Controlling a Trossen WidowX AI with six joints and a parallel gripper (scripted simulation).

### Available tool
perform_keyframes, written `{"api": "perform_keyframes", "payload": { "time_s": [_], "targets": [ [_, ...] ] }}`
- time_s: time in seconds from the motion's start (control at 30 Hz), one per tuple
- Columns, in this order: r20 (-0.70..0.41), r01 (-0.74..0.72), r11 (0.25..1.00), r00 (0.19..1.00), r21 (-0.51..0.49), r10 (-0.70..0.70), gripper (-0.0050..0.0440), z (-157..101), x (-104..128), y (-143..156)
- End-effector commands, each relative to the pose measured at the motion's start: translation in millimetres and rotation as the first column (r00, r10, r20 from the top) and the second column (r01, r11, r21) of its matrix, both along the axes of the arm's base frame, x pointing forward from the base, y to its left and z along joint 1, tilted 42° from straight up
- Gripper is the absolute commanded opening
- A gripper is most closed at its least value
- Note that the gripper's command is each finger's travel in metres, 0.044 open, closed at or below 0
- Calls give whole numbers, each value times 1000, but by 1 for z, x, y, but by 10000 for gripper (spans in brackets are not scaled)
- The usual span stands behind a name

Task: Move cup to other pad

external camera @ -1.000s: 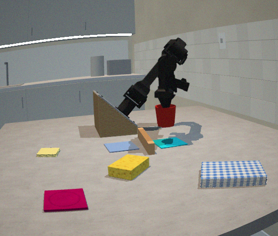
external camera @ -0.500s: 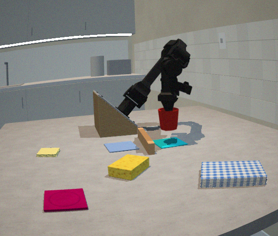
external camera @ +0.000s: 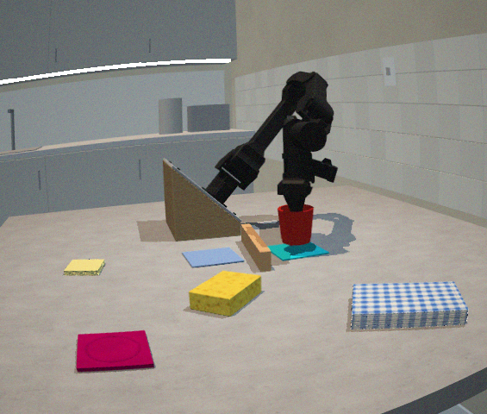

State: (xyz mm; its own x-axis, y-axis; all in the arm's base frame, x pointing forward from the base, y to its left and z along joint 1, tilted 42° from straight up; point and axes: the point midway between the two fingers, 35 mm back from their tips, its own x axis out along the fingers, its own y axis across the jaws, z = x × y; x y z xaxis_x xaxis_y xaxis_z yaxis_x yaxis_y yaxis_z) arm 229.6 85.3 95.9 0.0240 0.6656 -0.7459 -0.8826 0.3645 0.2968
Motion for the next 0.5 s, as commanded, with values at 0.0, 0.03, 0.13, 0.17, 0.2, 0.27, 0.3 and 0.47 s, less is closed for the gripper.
{"api": "perform_keyframes", "payload": {
  "time_s": [0.0,0.03,0.13,0.17,0.2,0.27,0.3,0.47],
  "targets": [
    [7,2,1000,1000,4,-2,0,-4,0,7],
    [7,2,1000,1000,4,-2,0,-6,0,8],
    [7,2,1000,1000,5,-2,0,-7,0,9],
    [7,2,1000,1000,5,-2,0,-7,0,9],
    [7,2,1000,1000,5,-2,0,-7,0,9],
    [12,-1,1000,1000,1,1,0,-5,1,8],
    [12,-1,1000,1000,1,1,0,-5,1,8],
    [12,-1,1000,1000,1,1,0,-5,1,8]
  ]
}}
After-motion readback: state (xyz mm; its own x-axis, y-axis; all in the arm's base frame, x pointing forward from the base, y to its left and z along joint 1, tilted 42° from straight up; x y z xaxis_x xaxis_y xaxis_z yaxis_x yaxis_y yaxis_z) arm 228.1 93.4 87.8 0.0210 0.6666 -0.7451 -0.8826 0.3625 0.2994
